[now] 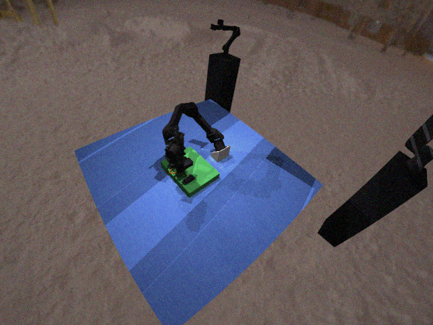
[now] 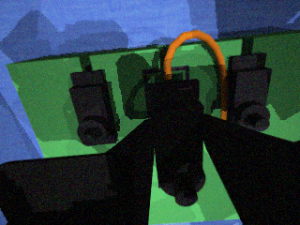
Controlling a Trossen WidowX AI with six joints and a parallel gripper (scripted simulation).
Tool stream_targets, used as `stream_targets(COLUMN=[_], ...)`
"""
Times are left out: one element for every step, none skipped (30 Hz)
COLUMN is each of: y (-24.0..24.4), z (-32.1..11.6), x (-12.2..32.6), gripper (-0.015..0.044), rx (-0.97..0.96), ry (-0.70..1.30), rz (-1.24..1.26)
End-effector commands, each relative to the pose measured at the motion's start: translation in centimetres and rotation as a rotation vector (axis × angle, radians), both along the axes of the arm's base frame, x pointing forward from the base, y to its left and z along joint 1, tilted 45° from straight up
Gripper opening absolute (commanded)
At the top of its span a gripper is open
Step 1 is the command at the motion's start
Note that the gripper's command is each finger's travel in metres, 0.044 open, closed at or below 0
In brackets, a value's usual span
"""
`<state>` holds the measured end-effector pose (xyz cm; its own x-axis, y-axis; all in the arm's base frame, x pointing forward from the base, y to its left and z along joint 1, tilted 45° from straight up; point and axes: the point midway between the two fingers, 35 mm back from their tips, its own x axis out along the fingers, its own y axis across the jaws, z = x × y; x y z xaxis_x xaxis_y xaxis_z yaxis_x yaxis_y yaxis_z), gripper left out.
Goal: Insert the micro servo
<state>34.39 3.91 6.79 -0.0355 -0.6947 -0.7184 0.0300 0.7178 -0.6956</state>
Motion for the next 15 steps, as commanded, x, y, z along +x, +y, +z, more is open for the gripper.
stream_targets(y=[-0.41, -0.52, -0.64, -0.75, -0.87, -0.98, -1.1, -1.19, -1.25, -1.27, -1.27, -1.27, -1.27, -1.27, -1.27], z=[-0.31, -0.42, -0.53, -0.64, -0.75, -0.86, -0.97, -1.06, -1.12, -1.13, -1.13, -1.13, -1.13, -1.13, -1.13], x=[0.11, 0.11, 0.1, 0.09, 0.08, 0.07, 0.06, 0.05, 0.04, 0.04, 0.04, 0.04, 0.04, 0.04, 0.04], gripper=[0.0, 0.0, 0.0, 0.0, 0.0, 0.0, 0.0, 0.0, 0.0, 0.0, 0.0, 0.0, 0.0, 0.0, 0.0], rx=[-0.003, -0.003, -0.003, -0.003, -0.003, -0.003, -0.003, -0.003, -0.003, -0.003, -0.003, -0.003, -0.003, -0.003, -0.003], ry=[-0.001, -0.001, -0.001, -0.001, -0.001, -0.001, -0.001, -0.001, -0.001, -0.001, -0.001, -0.001, -0.001, -0.001, -0.001], rz=[0.005, 0.005, 0.005, 0.004, 0.004, 0.004, 0.004, 0.004, 0.004, 0.004, 0.004, 0.004, 0.004, 0.004, 0.004])
